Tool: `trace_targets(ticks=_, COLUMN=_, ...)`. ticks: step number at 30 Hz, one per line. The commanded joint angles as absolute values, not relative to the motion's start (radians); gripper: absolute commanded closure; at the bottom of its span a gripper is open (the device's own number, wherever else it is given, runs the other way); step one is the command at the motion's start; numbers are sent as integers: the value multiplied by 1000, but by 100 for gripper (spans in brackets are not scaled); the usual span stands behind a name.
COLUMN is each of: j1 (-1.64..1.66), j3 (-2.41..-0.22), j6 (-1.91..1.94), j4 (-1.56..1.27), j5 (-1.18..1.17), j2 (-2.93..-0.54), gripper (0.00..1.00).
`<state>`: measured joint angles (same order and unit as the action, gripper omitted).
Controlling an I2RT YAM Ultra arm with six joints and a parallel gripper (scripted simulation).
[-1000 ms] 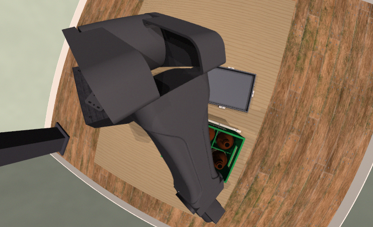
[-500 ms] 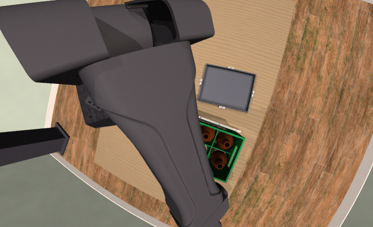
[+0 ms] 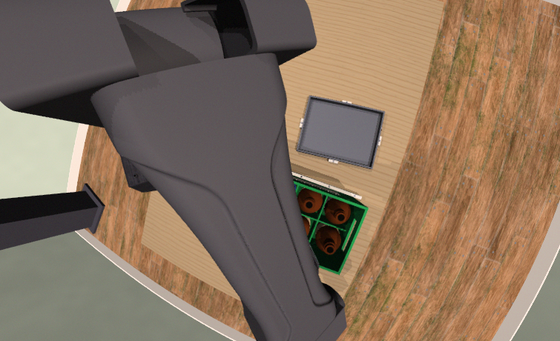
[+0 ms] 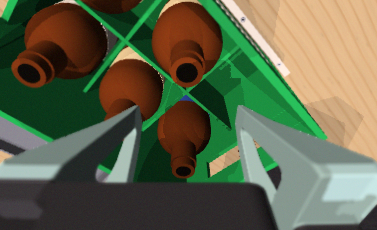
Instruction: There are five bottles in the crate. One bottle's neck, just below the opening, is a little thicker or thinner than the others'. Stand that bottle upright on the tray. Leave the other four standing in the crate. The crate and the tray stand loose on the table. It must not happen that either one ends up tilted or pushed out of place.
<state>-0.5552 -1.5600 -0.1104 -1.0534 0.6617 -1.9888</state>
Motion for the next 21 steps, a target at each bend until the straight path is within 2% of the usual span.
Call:
trace_targets(ticks=1, j1=-586, j3=-1588, j6=-99, j4=-1073, j5=668, j2=-1948, gripper=39)
trace_targets(ticks=10, j1=-586, j3=-1588, j6=-98, j4=-1074, j5=668, j2=-1948, gripper=39)
trace_targets(ticks=11, j1=-586, j3=-1588, j6=-98, j4=-1074, j5=667, j2=-1948, gripper=100)
trace_targets(ticks=21, j1=-586, j3=-1588, j6=-99, j4=-1073, j5=667, j2=-1948, gripper=100)
